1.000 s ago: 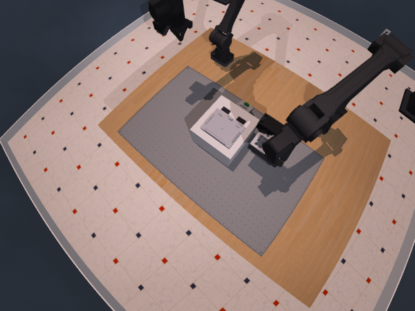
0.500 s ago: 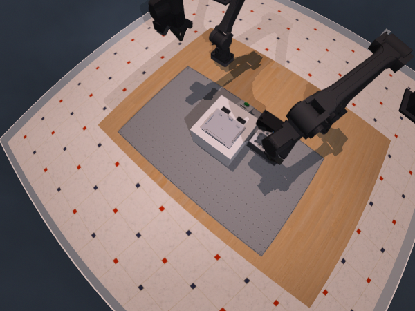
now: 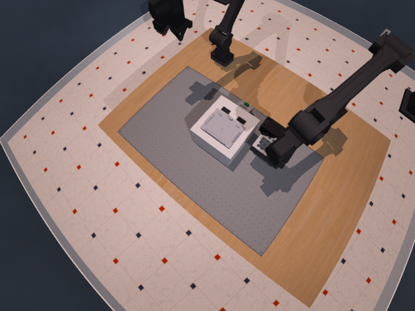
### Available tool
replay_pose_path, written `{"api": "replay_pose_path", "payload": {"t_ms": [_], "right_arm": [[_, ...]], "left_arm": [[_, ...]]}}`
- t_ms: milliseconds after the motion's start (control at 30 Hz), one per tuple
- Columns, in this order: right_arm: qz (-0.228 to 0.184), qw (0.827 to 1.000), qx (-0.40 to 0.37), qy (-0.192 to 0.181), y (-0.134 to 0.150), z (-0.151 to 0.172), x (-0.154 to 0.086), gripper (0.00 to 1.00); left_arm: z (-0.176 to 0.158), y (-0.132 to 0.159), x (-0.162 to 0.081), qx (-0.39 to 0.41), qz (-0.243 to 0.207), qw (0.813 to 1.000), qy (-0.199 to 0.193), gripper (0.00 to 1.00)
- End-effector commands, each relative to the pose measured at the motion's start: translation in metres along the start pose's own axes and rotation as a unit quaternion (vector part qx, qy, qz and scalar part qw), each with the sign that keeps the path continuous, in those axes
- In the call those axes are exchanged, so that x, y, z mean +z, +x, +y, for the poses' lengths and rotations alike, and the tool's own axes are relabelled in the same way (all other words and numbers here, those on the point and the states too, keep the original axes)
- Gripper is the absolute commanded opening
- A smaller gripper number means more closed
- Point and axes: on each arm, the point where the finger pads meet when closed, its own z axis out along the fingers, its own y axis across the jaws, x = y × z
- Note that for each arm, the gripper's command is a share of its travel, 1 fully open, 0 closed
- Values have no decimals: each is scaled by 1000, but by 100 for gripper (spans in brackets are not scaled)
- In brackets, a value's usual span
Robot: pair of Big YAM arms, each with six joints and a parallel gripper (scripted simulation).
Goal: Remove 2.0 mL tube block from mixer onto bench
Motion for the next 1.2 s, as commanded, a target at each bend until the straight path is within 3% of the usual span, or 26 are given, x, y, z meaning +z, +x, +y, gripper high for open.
{"api": "replay_pose_path", "payload": {"t_ms": [0,167,467,1167], "right_arm": [[-16,1000,-6,4,-6,-1,-9,0],[-8,1000,-6,2,-3,-1,-2,0],[-10,1000,-6,3,-4,-1,-4,0],[-29,1000,-6,6,-12,-2,-18,0]], "left_arm": [[11,-2,-35,5,-20,998,-55,0],[18,8,-36,-7,-18,998,-66,0],[9,13,-5,4,-14,999,-38,0],[12,29,-1,-1,-20,998,-64,0]]}}
